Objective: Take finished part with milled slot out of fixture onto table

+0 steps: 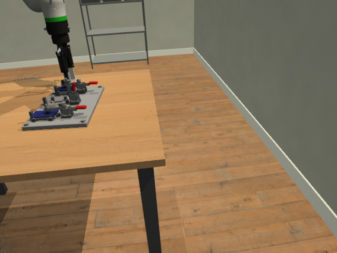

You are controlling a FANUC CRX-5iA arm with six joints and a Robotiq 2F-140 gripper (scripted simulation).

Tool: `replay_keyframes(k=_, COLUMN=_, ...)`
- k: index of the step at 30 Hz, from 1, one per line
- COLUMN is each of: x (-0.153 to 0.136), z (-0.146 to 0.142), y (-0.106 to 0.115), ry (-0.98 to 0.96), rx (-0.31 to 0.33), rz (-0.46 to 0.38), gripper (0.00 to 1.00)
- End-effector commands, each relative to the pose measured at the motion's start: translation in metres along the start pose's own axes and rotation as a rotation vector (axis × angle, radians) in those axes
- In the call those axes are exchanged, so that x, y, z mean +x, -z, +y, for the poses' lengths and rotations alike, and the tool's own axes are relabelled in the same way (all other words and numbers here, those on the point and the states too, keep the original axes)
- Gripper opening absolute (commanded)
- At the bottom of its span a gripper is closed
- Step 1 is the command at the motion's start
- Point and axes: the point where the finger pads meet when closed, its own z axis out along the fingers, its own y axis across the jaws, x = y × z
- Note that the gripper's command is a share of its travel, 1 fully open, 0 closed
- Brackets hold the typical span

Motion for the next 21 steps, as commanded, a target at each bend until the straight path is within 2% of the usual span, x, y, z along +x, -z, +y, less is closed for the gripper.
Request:
replay_keyframes(k=1, x=0.0002, z=-0.0001, y=-0.0021, ry=0.0, rx=0.0, rz=0.0, gripper=0.0)
replay_keyframes(k=21, x=0.0002, z=-0.0001, y=-0.0041, ry=0.0, rx=0.0, rz=0.0, gripper=0.0)
